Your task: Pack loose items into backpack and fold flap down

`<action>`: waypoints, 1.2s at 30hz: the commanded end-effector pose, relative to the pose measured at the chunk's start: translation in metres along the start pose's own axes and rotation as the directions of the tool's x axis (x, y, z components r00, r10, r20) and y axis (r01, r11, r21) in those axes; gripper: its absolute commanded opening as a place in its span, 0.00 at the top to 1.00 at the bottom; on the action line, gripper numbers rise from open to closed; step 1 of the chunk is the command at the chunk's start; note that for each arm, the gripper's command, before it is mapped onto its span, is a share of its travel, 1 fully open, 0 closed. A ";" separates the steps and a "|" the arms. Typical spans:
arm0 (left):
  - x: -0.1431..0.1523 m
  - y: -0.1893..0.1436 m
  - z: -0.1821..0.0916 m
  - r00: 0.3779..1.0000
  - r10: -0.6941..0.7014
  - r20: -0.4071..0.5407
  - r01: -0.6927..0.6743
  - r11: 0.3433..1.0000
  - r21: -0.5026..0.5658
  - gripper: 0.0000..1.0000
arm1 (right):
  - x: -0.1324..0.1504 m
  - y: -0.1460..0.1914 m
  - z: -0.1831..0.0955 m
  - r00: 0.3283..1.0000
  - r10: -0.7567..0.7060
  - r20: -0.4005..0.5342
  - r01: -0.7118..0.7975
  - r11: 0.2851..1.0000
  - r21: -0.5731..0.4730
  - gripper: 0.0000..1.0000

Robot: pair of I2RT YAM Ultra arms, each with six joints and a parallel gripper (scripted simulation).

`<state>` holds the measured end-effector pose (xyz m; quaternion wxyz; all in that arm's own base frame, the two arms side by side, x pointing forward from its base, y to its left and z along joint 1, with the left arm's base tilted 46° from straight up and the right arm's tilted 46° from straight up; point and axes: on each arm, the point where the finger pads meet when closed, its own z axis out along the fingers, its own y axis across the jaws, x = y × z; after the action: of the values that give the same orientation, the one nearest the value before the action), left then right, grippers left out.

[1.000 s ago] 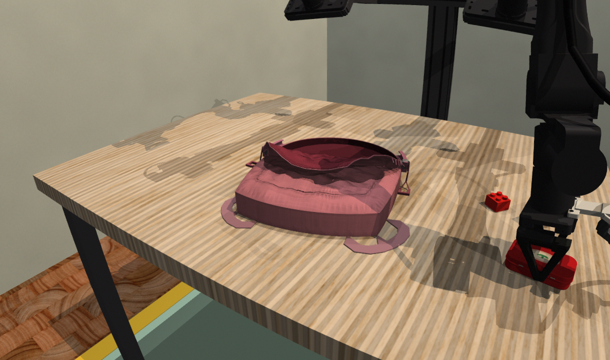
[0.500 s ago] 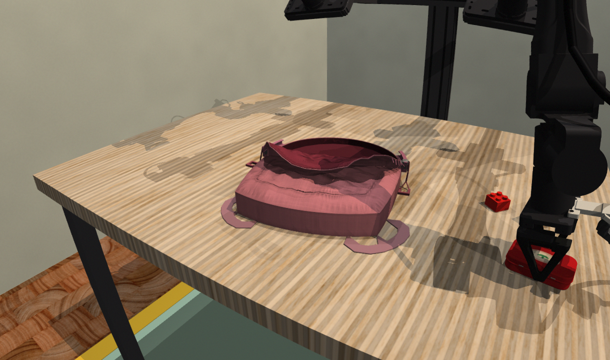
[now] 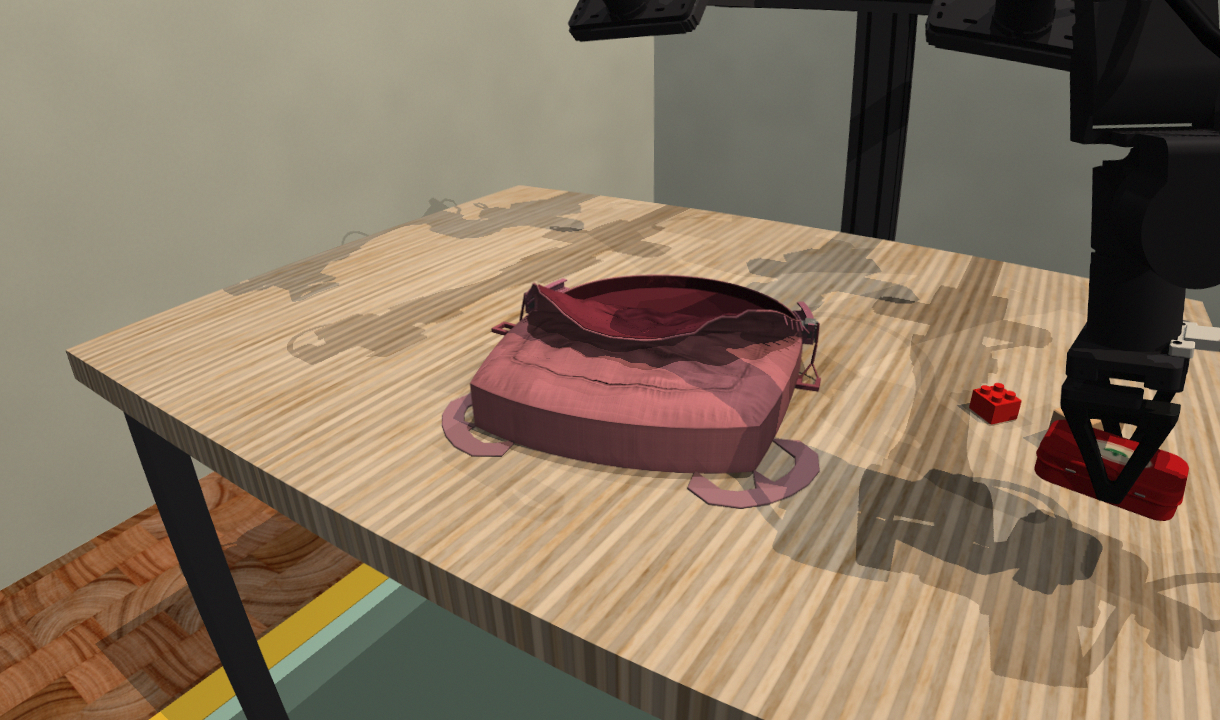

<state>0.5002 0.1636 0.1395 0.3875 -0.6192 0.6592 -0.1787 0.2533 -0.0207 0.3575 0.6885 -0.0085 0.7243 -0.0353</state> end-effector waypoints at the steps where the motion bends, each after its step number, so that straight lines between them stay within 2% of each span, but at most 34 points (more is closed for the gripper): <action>1: -0.007 0.010 -0.022 1.000 0.004 -0.001 -0.004 1.000 -0.031 0.42 | -0.024 0.000 -0.005 0.999 -0.010 0.052 0.010 1.000 -0.001 0.10; 11: -0.014 0.010 -0.069 1.000 0.004 -0.001 -0.004 1.000 -0.031 0.42 | -0.024 0.000 -0.005 0.999 -0.010 0.052 0.010 1.000 -0.001 0.10; 14: -0.015 0.007 -0.070 1.000 0.007 0.006 -0.007 1.000 -0.026 0.42 | -0.024 0.000 -0.005 0.999 -0.010 0.052 0.010 1.000 -0.001 0.10; 15: -0.008 0.021 -0.057 1.000 0.007 -0.012 -0.008 0.998 -0.066 0.42 | -0.024 0.000 -0.005 0.999 -0.010 0.052 0.010 1.000 -0.001 0.10; 16: -0.008 0.021 -0.057 1.000 0.008 -0.013 -0.008 0.998 -0.066 0.42 | -0.024 0.000 -0.005 0.999 -0.010 0.052 0.010 1.000 -0.001 0.10; 17: 0.000 0.010 -0.070 0.998 0.056 -0.004 -0.057 0.998 -0.023 0.42 | -0.024 0.000 -0.005 0.999 -0.010 0.052 0.010 1.000 -0.001 0.10; 18: 0.005 0.005 -0.071 0.995 0.095 0.007 -0.095 0.995 0.007 0.42 | -0.024 0.000 -0.005 0.999 -0.010 0.052 0.010 1.000 -0.001 0.10; 23: 0.041 0.012 -0.078 0.958 0.287 0.011 -0.287 0.957 0.041 0.42 | -0.024 0.000 -0.005 0.999 -0.010 0.052 0.010 1.000 -0.001 0.10; 28: 0.077 0.020 -0.084 0.884 0.467 0.020 -0.467 0.881 0.074 0.42 | -0.024 0.000 -0.005 0.999 -0.010 0.052 0.010 1.000 -0.001 0.10; 30: 0.077 0.020 -0.084 0.884 0.467 0.020 -0.467 0.881 0.074 0.42 | -0.024 0.000 -0.005 0.999 -0.010 0.052 0.010 1.000 -0.001 0.10; 36: 0.120 0.028 -0.092 0.752 0.658 0.040 -0.658 0.745 0.110 0.42 | -0.024 0.000 -0.005 0.999 -0.010 0.052 0.010 1.000 -0.001 0.10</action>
<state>0.4209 0.0452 0.1332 0.4176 -0.3918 0.8142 -0.0955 0.2533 -0.0207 0.3575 0.6885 -0.0085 0.7243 -0.0353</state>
